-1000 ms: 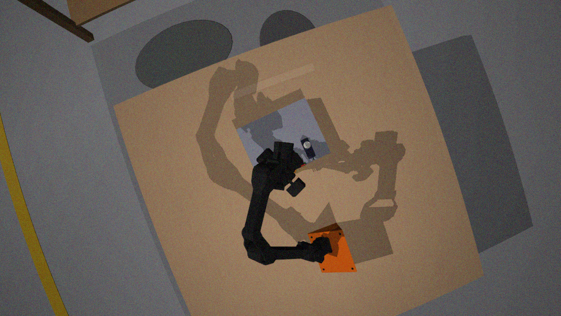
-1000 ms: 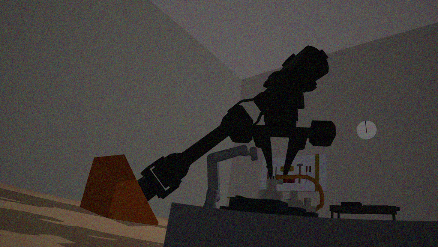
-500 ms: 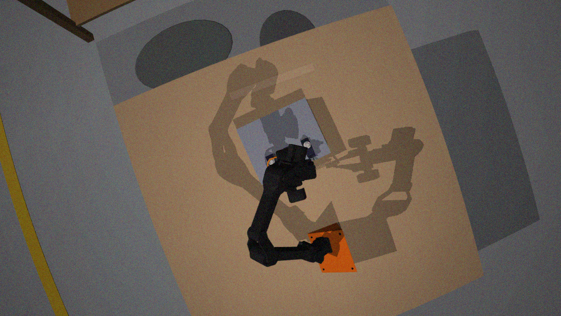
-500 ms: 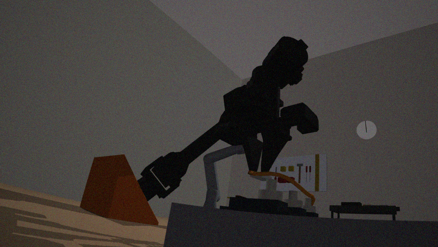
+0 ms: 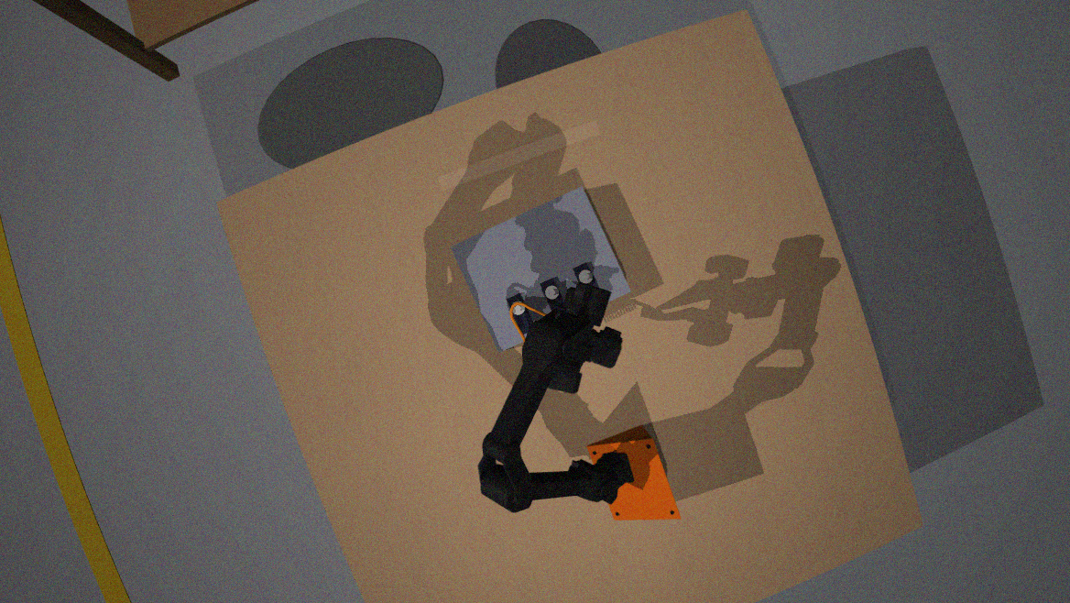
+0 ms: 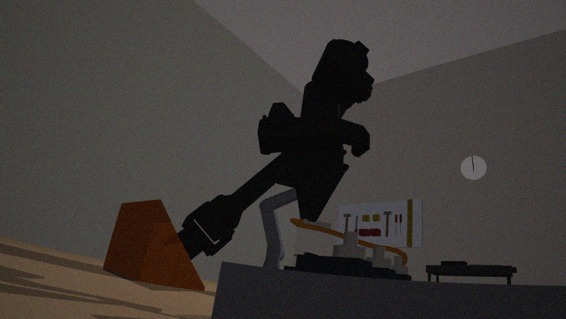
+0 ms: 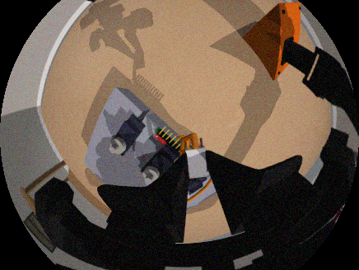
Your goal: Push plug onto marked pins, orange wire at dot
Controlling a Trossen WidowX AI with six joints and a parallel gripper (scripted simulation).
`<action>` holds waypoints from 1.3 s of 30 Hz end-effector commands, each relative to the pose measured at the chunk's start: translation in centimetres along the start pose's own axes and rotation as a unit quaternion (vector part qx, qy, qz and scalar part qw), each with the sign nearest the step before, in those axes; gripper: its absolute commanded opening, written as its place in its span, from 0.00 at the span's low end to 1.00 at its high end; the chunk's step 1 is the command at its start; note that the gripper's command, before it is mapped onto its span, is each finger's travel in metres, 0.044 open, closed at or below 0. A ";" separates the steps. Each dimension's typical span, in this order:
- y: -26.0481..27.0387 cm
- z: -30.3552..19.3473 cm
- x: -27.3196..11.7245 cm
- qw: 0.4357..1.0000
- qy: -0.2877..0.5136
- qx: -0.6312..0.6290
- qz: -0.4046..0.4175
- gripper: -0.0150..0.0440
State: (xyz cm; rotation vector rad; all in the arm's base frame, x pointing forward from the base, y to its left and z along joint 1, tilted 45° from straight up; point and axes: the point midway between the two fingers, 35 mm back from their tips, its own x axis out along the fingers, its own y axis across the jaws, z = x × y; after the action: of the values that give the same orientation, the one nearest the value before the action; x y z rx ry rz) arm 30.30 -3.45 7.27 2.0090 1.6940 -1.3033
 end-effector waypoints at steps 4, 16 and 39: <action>-0.5 2.0 0.2 0.993 -0.005 0.119 -0.003 0.25; -1.3 4.5 0.5 0.948 -0.004 0.318 -0.006 0.25; -2.1 6.0 4.6 0.900 -0.002 0.436 -0.009 0.25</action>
State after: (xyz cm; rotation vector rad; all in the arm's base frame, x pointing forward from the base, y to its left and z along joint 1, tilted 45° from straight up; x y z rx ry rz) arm 26.16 -4.14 2.28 2.3967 1.2144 -2.3235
